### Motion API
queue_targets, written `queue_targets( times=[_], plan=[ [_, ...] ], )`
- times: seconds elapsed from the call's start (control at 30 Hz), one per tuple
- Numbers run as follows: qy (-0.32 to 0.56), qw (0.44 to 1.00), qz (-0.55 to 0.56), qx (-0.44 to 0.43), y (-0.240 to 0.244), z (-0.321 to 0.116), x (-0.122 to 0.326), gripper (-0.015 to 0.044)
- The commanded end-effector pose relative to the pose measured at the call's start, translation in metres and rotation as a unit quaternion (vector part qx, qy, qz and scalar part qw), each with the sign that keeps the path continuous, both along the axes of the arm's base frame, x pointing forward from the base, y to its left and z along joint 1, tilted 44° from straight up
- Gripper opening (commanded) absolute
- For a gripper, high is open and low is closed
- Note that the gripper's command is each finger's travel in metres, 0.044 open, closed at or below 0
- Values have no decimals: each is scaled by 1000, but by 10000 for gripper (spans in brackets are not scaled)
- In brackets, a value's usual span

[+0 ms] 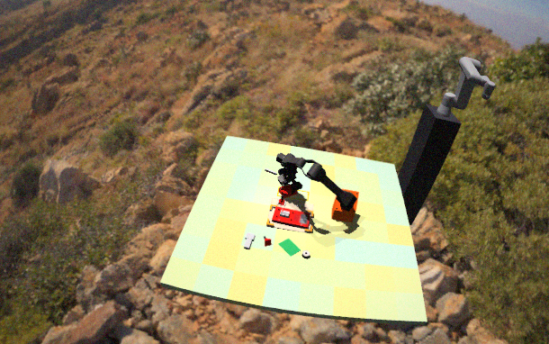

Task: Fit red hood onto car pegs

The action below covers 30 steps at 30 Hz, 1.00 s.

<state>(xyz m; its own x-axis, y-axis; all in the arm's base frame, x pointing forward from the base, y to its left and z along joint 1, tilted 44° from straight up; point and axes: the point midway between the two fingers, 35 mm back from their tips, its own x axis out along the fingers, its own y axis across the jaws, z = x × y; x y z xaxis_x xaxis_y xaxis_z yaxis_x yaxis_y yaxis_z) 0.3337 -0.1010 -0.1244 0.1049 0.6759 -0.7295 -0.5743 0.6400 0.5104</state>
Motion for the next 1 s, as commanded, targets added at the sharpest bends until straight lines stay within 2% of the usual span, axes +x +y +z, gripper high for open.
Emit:
queue_targets(
  times=[0.0,0.43,0.57,0.87,0.97],
  plan=[
    [3,1000,-3,3,2,-2,0,440],
    [3,1000,-3,3,7,-7,0,440],
    [0,1000,0,0,5,-5,1,335],
    [0,1000,0,0,5,-5,1,275],
    [0,1000,0,0,4,-5,0,196]
  ],
)
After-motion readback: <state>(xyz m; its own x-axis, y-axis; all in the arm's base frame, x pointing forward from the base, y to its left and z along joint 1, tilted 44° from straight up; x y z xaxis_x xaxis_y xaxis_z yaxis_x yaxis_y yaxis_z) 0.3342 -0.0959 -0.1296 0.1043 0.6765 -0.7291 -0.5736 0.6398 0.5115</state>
